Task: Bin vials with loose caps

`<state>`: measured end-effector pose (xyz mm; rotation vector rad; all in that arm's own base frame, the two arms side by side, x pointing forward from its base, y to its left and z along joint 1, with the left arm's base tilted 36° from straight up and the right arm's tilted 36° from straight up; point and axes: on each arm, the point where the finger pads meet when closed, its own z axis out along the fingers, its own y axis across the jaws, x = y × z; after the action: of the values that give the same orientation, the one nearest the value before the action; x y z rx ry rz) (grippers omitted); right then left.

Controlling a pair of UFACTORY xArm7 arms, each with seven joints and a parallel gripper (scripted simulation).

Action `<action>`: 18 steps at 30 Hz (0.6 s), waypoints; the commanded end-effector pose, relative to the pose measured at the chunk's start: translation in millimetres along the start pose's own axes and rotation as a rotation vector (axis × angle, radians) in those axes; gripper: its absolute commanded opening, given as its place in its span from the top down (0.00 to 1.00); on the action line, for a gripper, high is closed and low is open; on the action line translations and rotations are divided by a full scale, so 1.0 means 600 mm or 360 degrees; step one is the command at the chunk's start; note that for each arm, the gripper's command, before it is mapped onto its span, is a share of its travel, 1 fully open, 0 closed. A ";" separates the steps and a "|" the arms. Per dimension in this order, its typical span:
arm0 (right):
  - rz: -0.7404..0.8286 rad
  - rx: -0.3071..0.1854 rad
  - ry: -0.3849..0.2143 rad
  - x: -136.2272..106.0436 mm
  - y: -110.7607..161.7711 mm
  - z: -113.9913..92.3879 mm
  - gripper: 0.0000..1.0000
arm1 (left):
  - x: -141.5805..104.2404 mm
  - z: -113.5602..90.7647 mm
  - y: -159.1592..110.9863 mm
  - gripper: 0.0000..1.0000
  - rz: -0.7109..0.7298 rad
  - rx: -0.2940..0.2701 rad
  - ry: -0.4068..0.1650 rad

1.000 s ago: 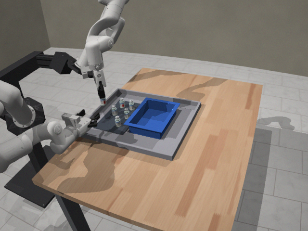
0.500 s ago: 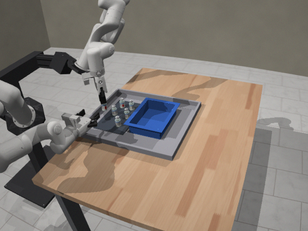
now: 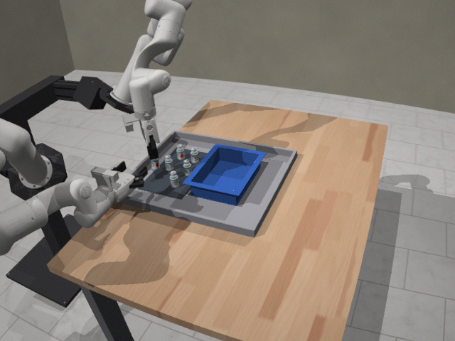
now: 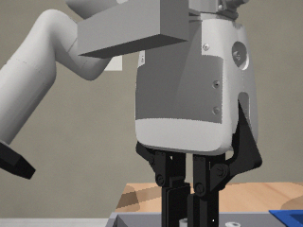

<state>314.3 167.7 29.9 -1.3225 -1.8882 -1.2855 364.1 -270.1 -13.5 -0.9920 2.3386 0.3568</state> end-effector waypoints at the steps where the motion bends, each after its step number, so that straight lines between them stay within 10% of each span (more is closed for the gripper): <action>1: -0.0003 0.0003 0.0003 0.002 0.000 0.001 0.00 | 0.002 0.012 -0.004 0.77 0.0001 0.0009 0.0003; 18: -0.0003 0.0003 0.0003 0.003 -0.001 0.001 0.00 | 0.002 0.063 -0.004 0.77 0.0001 0.0008 0.0003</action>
<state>314.0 168.1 30.1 -1.3225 -1.8882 -1.2855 377.4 -255.7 -39.6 -0.9921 2.3387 0.3576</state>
